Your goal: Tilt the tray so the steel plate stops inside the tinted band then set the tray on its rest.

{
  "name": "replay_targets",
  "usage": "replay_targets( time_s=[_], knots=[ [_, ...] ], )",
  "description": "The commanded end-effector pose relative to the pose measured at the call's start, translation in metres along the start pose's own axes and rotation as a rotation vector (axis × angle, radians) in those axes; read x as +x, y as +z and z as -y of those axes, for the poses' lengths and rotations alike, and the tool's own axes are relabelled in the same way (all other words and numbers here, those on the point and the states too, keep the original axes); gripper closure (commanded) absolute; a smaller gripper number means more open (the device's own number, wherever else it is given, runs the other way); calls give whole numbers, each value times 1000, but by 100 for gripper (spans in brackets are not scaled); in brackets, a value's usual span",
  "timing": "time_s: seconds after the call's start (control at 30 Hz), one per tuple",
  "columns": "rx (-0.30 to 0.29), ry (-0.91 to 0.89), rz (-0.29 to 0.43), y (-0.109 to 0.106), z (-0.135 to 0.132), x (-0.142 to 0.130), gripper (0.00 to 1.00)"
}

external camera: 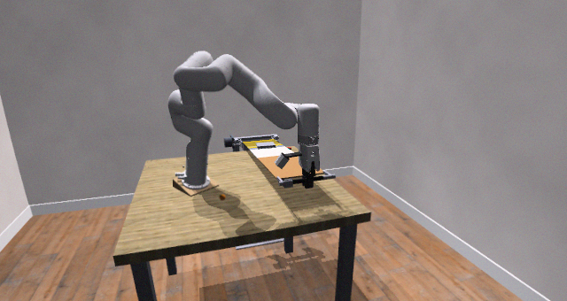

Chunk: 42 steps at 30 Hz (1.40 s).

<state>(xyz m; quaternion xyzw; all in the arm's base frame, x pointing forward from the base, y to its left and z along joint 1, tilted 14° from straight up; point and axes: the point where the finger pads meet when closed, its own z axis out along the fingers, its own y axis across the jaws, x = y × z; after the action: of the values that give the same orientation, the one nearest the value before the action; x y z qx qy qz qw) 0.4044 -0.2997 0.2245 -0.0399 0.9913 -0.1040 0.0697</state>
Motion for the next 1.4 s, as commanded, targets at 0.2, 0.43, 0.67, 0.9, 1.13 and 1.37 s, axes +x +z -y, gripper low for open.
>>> replay_targets(
  time_s=[0.2, 0.43, 0.67, 0.9, 1.13, 1.37],
  knots=[
    [-4, 0, -4, 7, 1, -1, 100],
    [-4, 0, -4, -3, 0, -1, 100],
    [-4, 0, -4, -12, -1, -1, 100],
    [-4, 0, -4, -23, -2, -1, 100],
    [-4, 0, -4, -26, -2, -1, 100],
    [-4, 0, -4, -29, -3, -1, 100]
  ],
)
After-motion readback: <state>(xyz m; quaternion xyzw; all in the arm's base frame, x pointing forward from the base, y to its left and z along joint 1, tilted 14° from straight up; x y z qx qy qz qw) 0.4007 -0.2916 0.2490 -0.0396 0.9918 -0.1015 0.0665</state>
